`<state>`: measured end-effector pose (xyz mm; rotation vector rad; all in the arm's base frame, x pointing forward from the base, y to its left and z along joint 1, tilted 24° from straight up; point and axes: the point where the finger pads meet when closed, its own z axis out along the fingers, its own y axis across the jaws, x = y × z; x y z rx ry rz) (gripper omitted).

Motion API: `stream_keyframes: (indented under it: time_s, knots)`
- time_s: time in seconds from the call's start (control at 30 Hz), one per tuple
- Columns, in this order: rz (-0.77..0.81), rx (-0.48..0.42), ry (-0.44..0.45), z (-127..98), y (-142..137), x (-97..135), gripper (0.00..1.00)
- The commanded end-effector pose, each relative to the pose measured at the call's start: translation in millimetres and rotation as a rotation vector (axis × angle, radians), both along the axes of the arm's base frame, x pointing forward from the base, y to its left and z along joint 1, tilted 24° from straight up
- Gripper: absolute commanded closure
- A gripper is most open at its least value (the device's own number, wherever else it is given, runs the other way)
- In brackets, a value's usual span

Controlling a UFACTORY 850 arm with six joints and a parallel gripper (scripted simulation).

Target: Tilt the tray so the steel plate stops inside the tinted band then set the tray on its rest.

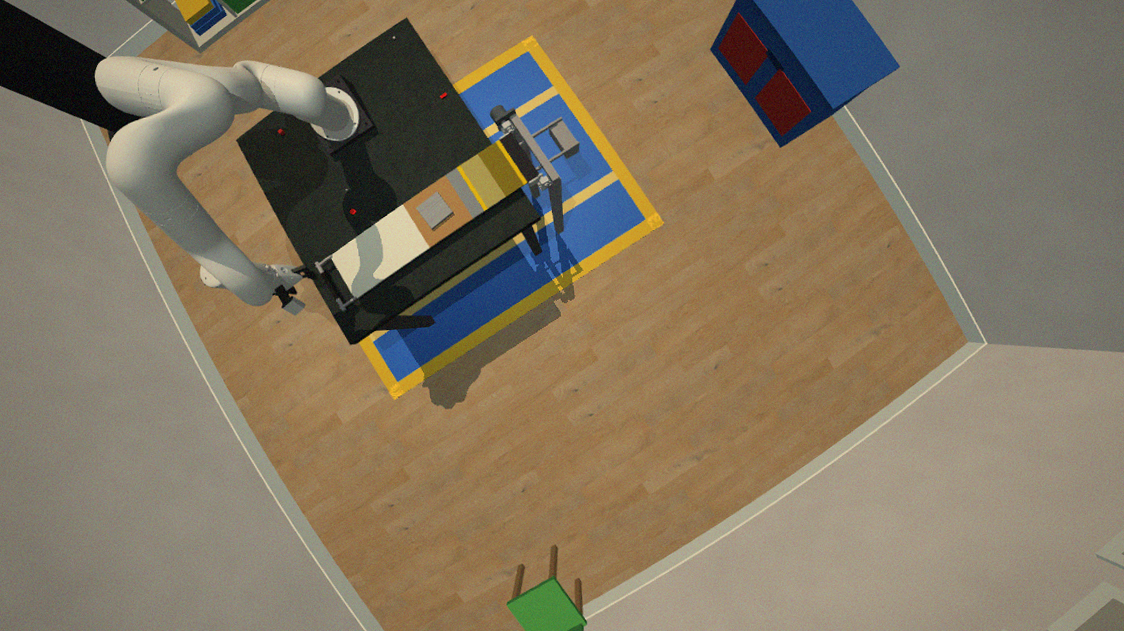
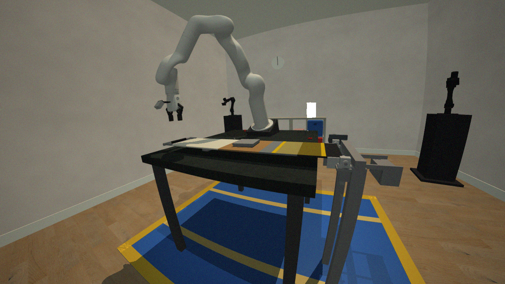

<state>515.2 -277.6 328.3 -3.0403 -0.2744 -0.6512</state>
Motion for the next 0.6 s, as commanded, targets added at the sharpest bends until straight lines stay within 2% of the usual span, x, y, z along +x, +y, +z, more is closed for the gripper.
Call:
stream_keyframes:
  time_s: [0.0,0.33,0.57]
  knots:
    - [0.0,-0.001,-0.002,1.1,-0.4,0.4,0.0]
    - [-0.017,0.007,-0.001,0.8,-0.4,0.5,0.0]
    - [-0.147,0.065,0.007,-1.3,-0.3,1.6,0.0]
